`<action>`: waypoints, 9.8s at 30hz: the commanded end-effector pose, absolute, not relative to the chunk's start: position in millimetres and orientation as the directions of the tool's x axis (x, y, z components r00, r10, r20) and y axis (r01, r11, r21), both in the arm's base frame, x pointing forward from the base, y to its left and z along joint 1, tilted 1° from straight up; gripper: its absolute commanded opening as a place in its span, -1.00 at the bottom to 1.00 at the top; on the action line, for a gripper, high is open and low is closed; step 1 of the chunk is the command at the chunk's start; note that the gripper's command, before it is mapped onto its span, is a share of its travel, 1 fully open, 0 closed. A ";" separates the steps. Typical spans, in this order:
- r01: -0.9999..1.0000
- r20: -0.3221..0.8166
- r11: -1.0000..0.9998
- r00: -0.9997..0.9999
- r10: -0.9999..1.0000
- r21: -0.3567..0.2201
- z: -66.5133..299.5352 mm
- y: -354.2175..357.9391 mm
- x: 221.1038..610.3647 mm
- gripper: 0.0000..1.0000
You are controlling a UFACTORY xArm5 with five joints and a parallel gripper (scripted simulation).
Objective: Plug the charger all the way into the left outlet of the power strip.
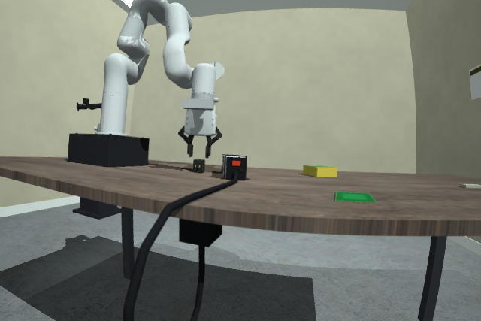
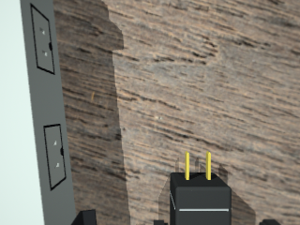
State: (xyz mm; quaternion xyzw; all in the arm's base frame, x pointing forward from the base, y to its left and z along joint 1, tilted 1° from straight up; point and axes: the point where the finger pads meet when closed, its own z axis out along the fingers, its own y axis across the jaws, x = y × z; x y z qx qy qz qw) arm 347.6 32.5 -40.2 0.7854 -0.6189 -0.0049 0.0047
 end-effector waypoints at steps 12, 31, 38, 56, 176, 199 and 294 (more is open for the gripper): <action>-0.972 -0.001 -0.234 0.234 -0.972 0.010 -71.5 32.8 349.7 0.06; -0.972 -0.001 -0.234 0.234 -0.972 0.010 -84.1 32.9 349.8 0.06; -0.972 -0.001 -0.234 0.234 -0.972 0.010 -84.1 32.9 349.8 -1.00; -0.972 -0.001 -0.234 0.234 -0.972 0.010 -84.1 32.9 349.8 -1.00; 0.327 -0.015 -0.945 0.945 0.327 -0.006 -45.0 -18.7 354.2 -1.00; 0.335 -0.015 -0.942 0.942 0.335 -0.006 -65.9 -20.5 354.0 -1.00; 0.335 -0.012 -0.942 0.942 0.335 -0.004 -75.9 -9.3 392.6 -1.00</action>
